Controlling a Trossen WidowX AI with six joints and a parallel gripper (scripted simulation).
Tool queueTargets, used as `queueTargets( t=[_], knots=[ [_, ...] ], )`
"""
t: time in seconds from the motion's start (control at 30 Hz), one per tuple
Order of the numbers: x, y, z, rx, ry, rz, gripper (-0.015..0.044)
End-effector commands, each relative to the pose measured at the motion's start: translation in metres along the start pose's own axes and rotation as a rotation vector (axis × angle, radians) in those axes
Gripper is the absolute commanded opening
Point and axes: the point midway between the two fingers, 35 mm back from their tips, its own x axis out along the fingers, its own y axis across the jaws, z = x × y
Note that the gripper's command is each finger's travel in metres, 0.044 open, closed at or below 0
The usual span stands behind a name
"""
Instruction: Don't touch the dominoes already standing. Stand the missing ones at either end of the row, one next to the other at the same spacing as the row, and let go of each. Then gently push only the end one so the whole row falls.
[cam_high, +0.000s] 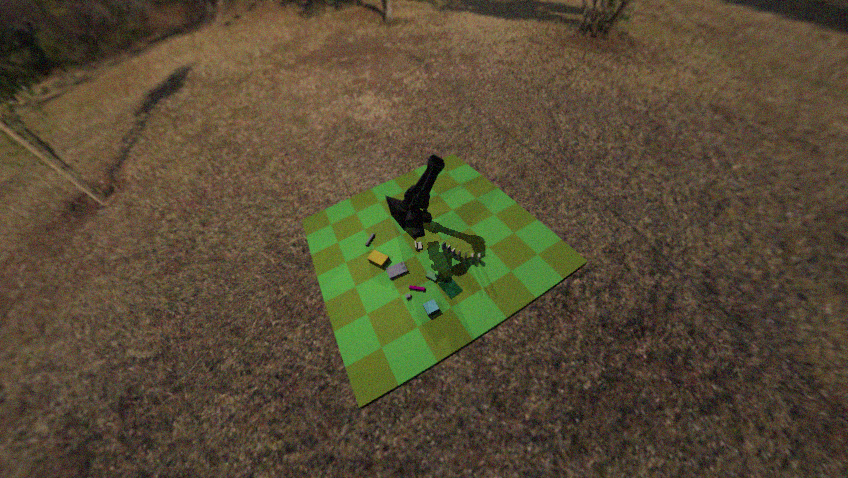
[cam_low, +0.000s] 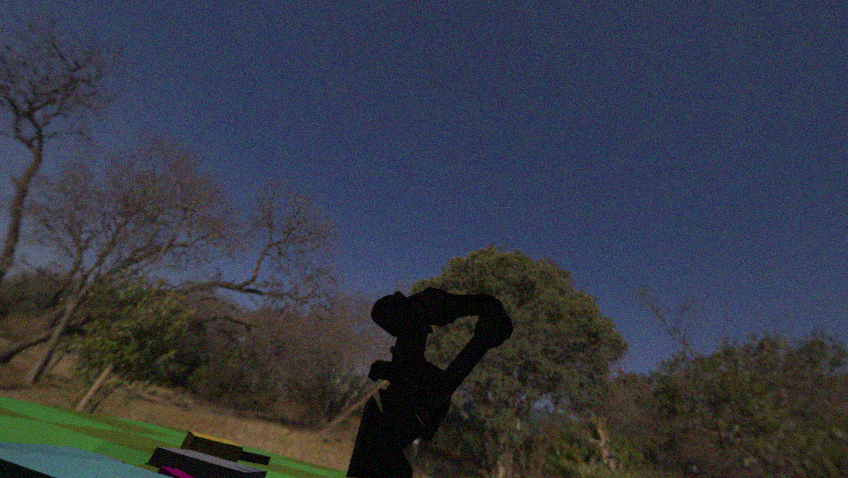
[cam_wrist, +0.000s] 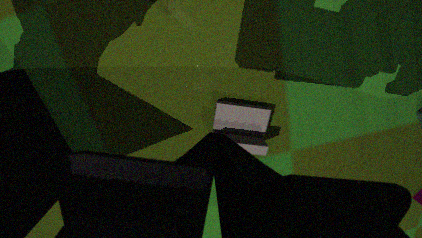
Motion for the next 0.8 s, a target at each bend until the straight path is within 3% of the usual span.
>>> queueTargets(
  t=[0.0,0.2,0.77],
  knots=[
    [0.003,0.000,0.000,-0.005,-0.003,0.000,0.0000],
    [0.078,0.005,-0.006,-0.006,-0.006,0.001,0.0000],
    [0.080,-0.015,-0.005,-0.006,-0.006,0.001,0.0000]
  ],
)
